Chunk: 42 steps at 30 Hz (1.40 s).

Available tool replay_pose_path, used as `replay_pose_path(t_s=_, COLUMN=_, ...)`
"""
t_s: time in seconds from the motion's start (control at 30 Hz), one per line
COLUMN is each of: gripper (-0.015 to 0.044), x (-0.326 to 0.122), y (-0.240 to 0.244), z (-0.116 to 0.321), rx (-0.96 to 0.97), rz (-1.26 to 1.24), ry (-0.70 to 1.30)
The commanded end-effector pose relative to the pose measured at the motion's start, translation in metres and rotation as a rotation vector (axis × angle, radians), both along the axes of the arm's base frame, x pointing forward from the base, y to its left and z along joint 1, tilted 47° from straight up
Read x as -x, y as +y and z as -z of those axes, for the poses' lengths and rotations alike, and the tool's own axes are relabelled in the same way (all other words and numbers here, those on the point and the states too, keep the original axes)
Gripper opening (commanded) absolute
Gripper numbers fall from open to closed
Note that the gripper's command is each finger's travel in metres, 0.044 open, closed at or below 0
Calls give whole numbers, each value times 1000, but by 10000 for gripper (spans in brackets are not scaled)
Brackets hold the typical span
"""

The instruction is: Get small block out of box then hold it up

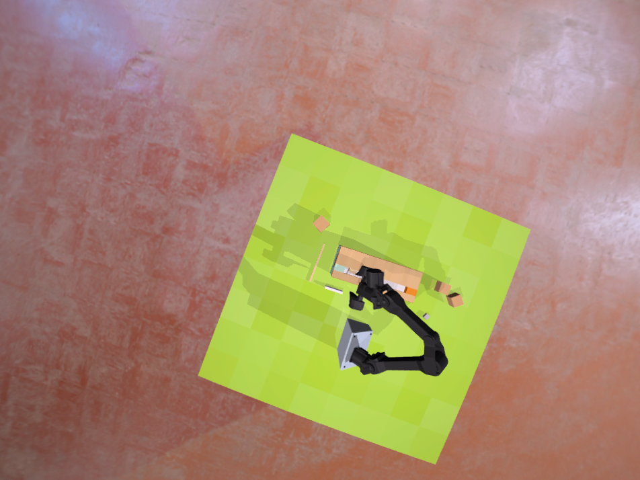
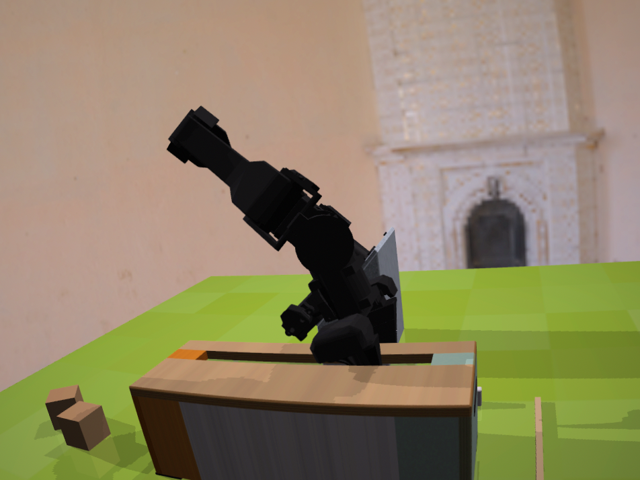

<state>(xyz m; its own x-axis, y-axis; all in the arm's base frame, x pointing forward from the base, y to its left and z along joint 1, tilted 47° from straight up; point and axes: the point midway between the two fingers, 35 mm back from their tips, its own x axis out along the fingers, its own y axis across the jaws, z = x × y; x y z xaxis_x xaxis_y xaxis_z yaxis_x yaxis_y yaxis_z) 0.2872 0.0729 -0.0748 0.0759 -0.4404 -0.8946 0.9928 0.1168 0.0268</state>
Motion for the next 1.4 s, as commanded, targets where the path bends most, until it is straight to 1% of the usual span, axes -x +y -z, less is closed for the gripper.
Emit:
replay_pose_path(t_s=0.0, gripper=400, x=-1, y=10, z=9, rx=-8, rz=3, ry=-3)
replay_pose_path(t_s=0.37, gripper=400, x=1, y=30, z=29, rx=-9, rz=3, ry=-4)
replay_pose_path(t_s=0.6, gripper=400, x=1, y=31, z=31, rx=-9, rz=3, ry=-4)
replay_pose_path(t_s=0.7, gripper=400, x=2, y=42, z=20, rx=-8, rz=2, ry=-1)
replay_pose_path(t_s=0.87, gripper=400, x=10, y=73, z=-14, rx=-2, rz=0, ry=6)
replay_pose_path(t_s=1.07, gripper=400, x=9, y=72, z=-12, rx=-3, rz=-11, ry=-1)
replay_pose_path(t_s=1.13, gripper=348, x=17, y=76, z=-8, rx=-14, rz=-44, ry=34)
replay_pose_path(t_s=1.2, gripper=295, x=30, y=82, z=-3, rx=-18, rz=-156, ry=108)
replay_pose_path(t_s=1.23, gripper=285, x=31, y=83, z=-3, rx=-7, rz=-219, ry=134)
replay_pose_path(t_s=1.37, gripper=285, x=32, y=84, z=-1, rx=40, rz=-469, ry=236)
